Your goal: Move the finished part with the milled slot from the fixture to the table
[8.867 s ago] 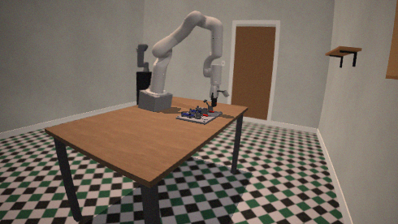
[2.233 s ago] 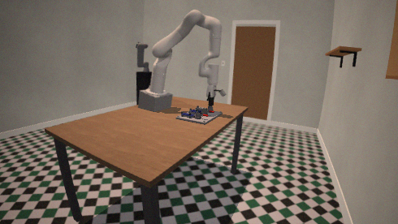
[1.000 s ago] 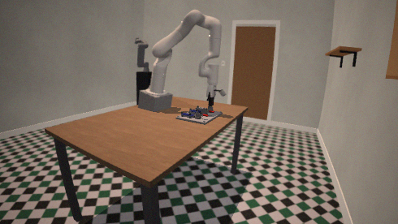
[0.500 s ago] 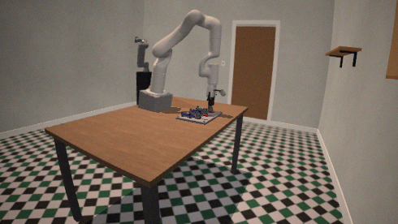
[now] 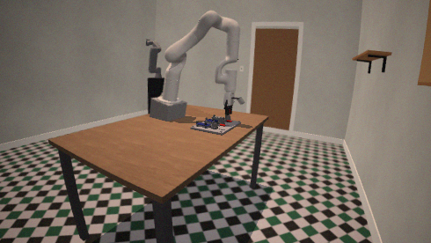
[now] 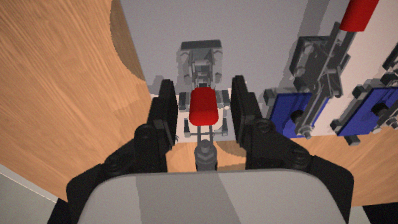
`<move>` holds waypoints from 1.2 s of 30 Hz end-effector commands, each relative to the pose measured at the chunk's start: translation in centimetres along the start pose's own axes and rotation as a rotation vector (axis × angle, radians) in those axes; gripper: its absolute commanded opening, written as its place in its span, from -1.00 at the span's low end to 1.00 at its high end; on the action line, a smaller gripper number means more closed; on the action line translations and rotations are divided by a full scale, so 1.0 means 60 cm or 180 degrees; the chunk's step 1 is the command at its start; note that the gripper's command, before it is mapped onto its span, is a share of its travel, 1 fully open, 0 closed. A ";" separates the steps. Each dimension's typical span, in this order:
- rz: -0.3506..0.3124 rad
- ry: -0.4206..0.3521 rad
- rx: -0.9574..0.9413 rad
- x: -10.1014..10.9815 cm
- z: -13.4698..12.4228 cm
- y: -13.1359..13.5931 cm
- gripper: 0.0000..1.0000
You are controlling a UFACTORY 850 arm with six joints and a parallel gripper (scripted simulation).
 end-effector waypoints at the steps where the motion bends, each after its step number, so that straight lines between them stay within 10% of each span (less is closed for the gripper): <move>1: 0.0001 0.0004 0.0000 0.001 0.001 0.000 -0.05; 36: 0.0001 0.0005 0.0000 0.028 0.001 0.000 -0.05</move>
Point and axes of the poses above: the point where the finger pads meet when closed, its own x axis back along the fingers, its own y axis across the jaws, z = x × y, the point moved 9 cm from there along x, back along the fingers, and after that the axes turned 5 degrees about x, right-handed, at the moved point
